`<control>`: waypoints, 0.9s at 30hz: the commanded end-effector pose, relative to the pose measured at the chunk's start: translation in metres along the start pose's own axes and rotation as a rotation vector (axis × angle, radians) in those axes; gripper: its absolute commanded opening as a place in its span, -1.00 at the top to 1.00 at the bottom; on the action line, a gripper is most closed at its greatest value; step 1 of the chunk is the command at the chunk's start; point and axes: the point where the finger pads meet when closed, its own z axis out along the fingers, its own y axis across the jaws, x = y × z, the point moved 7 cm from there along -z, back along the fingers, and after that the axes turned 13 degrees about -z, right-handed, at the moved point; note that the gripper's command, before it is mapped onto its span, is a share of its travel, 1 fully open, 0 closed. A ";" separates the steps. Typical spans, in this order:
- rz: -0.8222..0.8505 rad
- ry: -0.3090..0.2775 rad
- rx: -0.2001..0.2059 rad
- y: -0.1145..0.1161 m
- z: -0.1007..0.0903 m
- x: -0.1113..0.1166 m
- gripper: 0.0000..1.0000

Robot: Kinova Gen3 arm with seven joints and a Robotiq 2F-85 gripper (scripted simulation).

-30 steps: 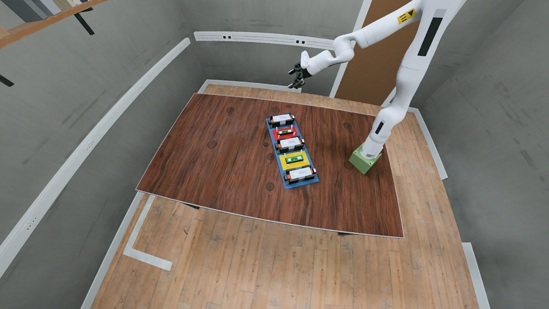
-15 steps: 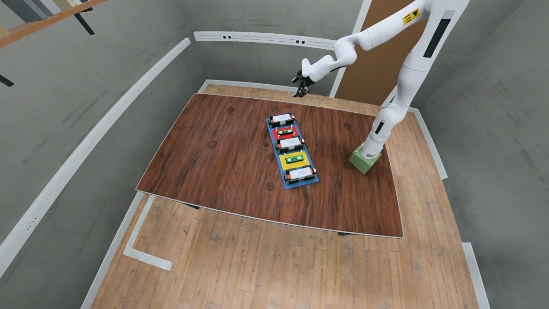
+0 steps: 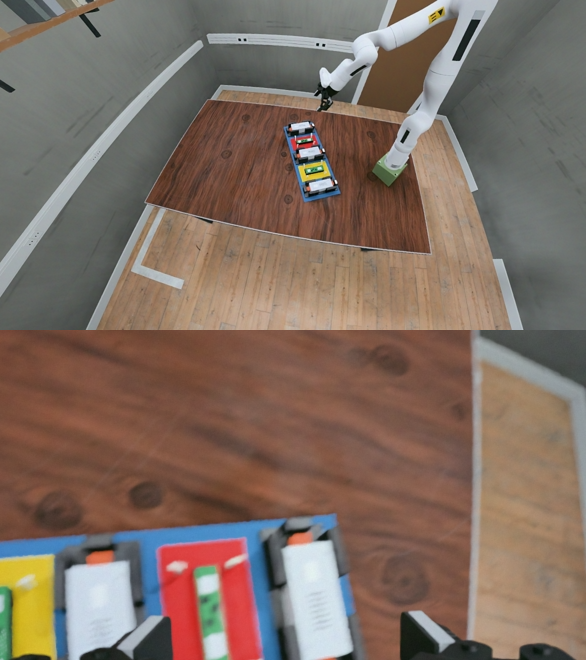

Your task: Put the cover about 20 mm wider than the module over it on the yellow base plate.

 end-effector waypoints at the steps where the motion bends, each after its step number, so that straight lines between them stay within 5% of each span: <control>1: -0.006 -0.019 0.026 -0.005 -0.001 0.002 -1.00; 6: -0.006 -0.019 0.026 -0.005 -0.001 0.002 -1.00; 16: -0.052 -0.151 0.182 -0.054 -0.006 0.012 -1.00; 23: -0.052 -0.151 0.182 -0.054 -0.006 0.012 -1.00; 27: -0.070 -0.203 0.244 -0.072 -0.007 0.016 -1.00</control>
